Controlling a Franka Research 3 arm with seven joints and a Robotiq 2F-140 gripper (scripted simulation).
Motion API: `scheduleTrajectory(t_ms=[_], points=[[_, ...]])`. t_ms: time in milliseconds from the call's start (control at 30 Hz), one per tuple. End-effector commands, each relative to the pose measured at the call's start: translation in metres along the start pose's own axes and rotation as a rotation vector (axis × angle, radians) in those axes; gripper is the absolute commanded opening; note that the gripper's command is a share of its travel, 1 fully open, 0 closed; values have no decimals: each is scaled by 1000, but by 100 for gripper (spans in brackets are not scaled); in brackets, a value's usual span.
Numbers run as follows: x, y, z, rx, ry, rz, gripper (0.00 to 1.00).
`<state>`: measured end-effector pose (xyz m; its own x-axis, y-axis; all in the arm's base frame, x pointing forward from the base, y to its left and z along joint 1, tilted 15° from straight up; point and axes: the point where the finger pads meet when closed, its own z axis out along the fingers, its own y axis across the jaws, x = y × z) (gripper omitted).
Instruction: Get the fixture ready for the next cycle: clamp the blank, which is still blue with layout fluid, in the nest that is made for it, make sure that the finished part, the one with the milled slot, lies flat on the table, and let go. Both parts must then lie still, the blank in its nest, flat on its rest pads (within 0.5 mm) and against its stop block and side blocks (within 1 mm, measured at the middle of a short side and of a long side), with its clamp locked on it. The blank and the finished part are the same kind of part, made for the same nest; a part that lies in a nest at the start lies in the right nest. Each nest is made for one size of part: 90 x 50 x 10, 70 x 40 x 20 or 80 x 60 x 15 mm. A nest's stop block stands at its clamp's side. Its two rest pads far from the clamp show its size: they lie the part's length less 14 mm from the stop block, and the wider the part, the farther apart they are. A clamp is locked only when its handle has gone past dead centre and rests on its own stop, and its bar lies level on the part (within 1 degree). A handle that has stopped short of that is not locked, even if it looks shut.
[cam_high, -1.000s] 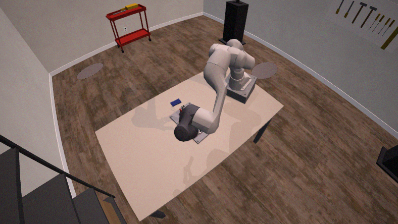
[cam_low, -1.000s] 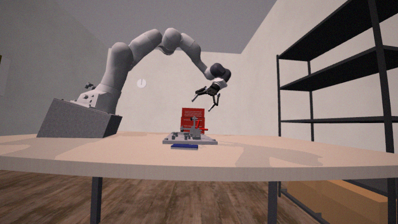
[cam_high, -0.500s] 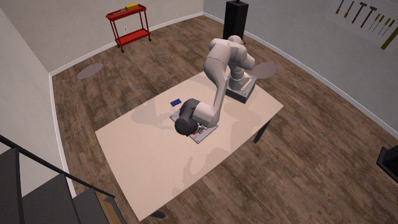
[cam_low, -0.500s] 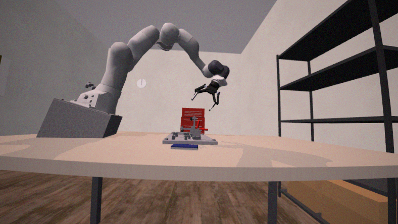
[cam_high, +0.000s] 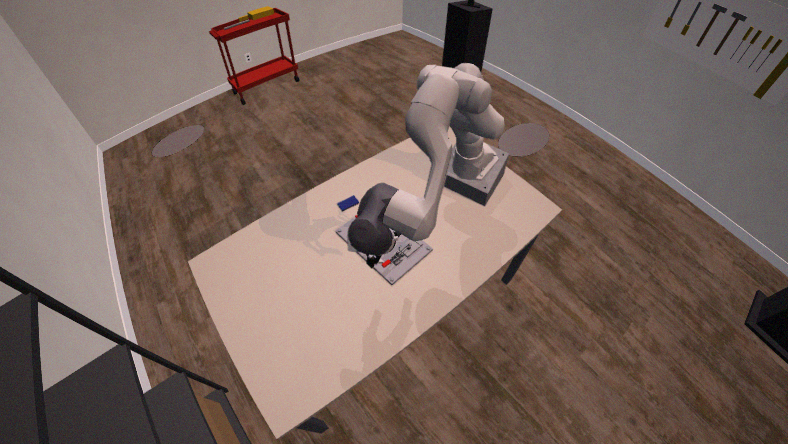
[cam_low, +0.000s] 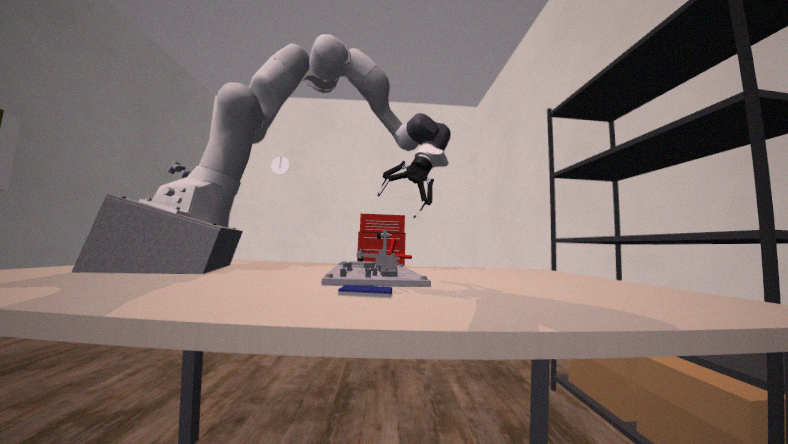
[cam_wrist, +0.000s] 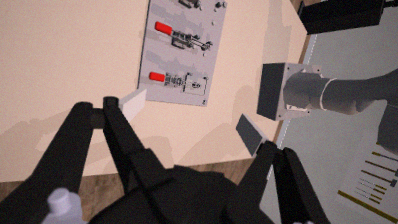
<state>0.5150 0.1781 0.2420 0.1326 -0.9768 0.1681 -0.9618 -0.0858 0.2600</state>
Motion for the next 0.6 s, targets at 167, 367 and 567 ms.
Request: scheduleTrajectory(t_ms=[167, 367, 567], points=[[4, -5, -3, 40, -3, -120, 100], [12, -1, -1, 70, -4, -197, 100], [19, 3, 1, 102, -2, -278, 100]])
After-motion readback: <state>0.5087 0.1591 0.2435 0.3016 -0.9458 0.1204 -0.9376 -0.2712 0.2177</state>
